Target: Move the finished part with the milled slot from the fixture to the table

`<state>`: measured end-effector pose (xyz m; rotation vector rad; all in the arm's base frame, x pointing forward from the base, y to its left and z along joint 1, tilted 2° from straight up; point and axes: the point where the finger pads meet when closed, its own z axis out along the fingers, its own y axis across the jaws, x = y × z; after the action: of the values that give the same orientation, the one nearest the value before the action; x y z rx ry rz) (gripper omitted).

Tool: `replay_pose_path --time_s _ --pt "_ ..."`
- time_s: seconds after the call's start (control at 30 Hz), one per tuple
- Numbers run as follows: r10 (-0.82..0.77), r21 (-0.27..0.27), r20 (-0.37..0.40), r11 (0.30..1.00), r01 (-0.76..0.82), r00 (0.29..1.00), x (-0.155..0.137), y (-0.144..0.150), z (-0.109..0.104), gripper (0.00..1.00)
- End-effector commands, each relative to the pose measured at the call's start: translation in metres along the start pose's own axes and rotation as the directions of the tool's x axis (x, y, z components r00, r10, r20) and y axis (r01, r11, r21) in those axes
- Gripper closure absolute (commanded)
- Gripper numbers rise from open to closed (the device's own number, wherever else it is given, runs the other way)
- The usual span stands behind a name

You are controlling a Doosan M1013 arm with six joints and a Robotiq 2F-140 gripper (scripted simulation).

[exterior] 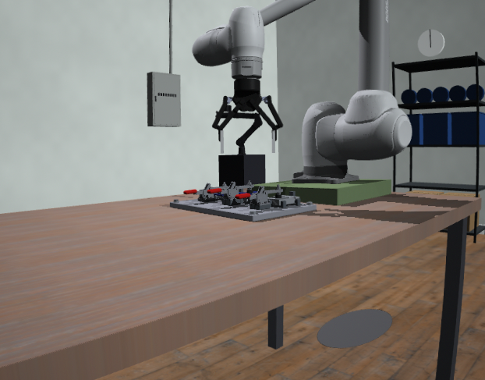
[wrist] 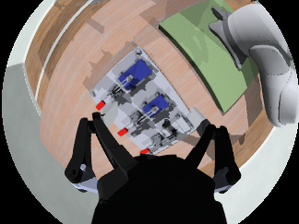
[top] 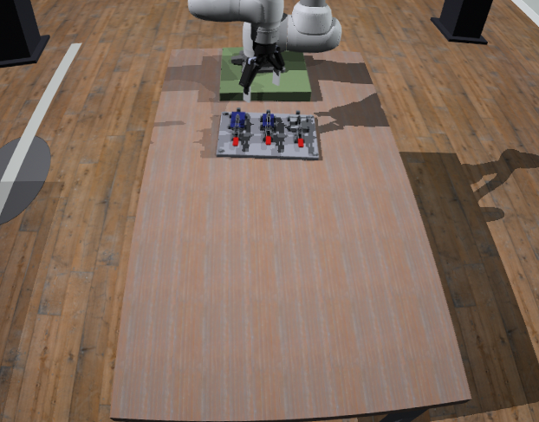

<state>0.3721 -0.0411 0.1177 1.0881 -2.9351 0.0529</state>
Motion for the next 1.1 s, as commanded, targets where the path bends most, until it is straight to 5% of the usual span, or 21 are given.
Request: replay_pose_path --time_s 0.0,1.07 --pt "-0.002 -0.002 0.004 1.000 0.002 1.000 -0.0032 0.0021 0.0004 0.00" --pt "-0.002 -0.002 0.004 1.000 0.002 1.000 -0.0032 0.0021 0.0004 0.00"
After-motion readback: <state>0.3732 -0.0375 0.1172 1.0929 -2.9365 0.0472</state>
